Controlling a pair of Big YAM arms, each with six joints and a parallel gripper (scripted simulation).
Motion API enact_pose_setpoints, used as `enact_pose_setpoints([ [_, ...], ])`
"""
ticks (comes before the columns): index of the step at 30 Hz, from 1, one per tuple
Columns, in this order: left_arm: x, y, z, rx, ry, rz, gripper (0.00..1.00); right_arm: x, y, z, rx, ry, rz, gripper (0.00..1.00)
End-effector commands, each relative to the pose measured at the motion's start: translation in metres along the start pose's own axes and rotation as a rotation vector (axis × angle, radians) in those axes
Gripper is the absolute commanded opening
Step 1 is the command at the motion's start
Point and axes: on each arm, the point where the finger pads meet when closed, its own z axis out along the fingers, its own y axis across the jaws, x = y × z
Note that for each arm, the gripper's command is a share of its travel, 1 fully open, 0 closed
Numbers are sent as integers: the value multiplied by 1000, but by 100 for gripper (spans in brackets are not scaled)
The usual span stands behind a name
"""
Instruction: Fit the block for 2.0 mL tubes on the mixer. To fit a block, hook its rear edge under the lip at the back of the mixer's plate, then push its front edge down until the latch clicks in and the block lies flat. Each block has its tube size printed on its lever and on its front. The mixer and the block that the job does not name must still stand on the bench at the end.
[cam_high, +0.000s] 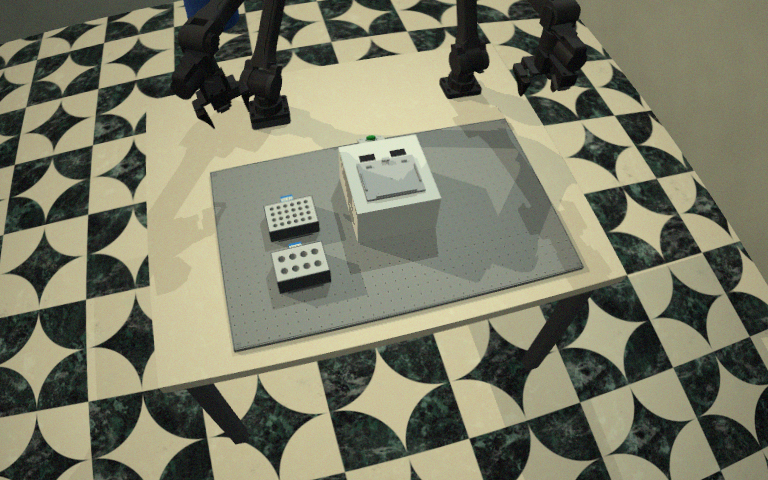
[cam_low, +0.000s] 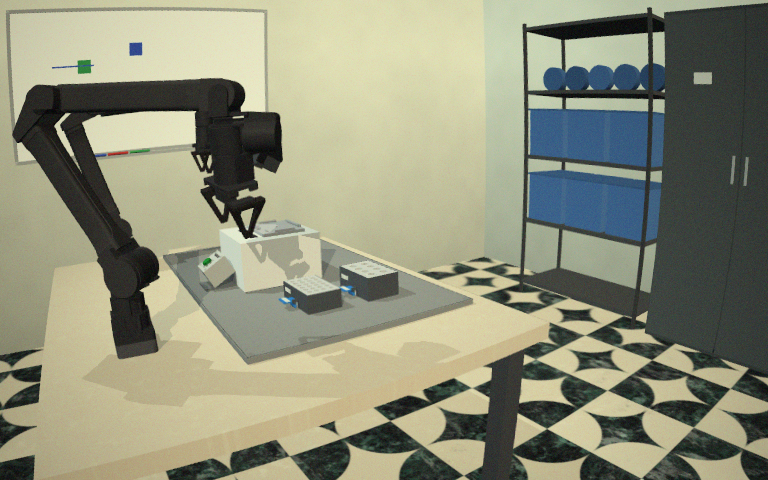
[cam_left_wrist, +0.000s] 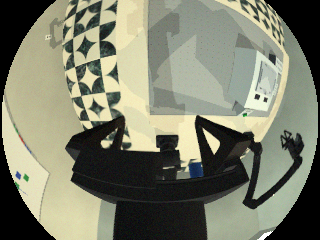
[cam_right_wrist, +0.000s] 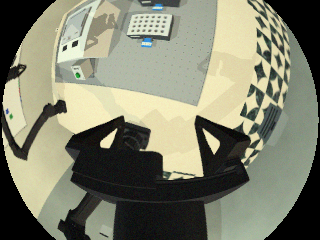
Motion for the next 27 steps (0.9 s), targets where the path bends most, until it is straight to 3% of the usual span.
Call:
enact_pose_setpoints([
  [1, -6, 4, -8, -5, -31, -3, 100, -12, -3, -24, 58, -5, 120, 100],
  [8, -10, 2, -9, -6, -38, -13, 100, -45, 31, -41, 171, 73, 110, 100],
  [14, -13, -1, -9, -6, -37, -2, 100, -43, 30, -32, 250, 169, 168, 100],
  [27, -15, 5, -11, -7, -41, -17, 100, -54, 46, -49, 231, 93, 176, 100],
])
